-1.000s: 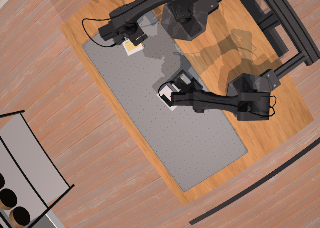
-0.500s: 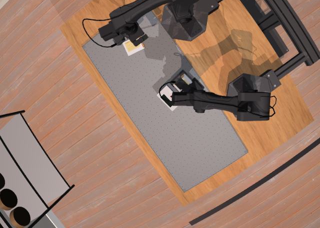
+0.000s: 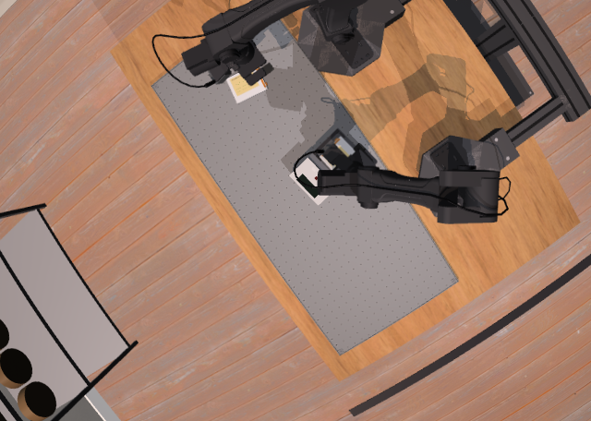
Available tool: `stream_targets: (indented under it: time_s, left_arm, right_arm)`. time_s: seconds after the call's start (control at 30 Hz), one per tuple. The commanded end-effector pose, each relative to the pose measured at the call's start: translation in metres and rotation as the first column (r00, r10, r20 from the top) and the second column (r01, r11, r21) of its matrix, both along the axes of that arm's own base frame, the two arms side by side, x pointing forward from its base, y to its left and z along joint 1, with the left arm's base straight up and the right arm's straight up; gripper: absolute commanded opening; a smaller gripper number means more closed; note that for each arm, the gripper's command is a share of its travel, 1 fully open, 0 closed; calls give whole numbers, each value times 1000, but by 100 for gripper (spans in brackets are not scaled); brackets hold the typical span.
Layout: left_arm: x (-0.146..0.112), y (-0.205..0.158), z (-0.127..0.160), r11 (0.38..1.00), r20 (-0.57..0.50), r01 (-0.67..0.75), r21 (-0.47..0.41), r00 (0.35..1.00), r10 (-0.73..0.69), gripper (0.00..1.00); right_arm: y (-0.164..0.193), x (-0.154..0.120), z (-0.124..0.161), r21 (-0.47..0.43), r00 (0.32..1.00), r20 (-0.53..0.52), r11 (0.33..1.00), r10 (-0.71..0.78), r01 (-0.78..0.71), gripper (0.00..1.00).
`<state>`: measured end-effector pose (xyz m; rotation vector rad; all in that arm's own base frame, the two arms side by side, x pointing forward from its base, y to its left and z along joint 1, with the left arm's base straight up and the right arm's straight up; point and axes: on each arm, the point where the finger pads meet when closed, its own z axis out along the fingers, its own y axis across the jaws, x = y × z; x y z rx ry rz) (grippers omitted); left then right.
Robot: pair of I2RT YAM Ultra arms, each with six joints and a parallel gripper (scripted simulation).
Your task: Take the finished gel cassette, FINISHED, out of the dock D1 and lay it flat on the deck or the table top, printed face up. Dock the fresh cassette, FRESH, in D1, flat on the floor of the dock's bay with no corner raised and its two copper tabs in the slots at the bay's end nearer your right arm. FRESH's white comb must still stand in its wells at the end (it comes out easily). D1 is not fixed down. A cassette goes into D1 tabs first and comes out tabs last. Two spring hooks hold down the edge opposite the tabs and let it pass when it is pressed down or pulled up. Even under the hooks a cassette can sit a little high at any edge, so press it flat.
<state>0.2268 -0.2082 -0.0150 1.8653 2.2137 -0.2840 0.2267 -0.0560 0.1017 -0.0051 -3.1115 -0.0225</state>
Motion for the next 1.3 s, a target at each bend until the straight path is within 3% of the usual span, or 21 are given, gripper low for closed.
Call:
stream_targets:
  time_s: [0.0, 1.27]
  left_arm:
    - [-1, -2, 0, 1000, 2, 8, -14, 1000, -8, 0]
    - [1, -1, 0, 1000, 10, 0, -8, 1000, 0, 0]
  right_arm:
    - [-6, 6, 11, -14, 1000, 29, 1000, -8, 9, 100]
    - [-6, 6, 11, -14, 1000, 29, 1000, -8, 9, 100]
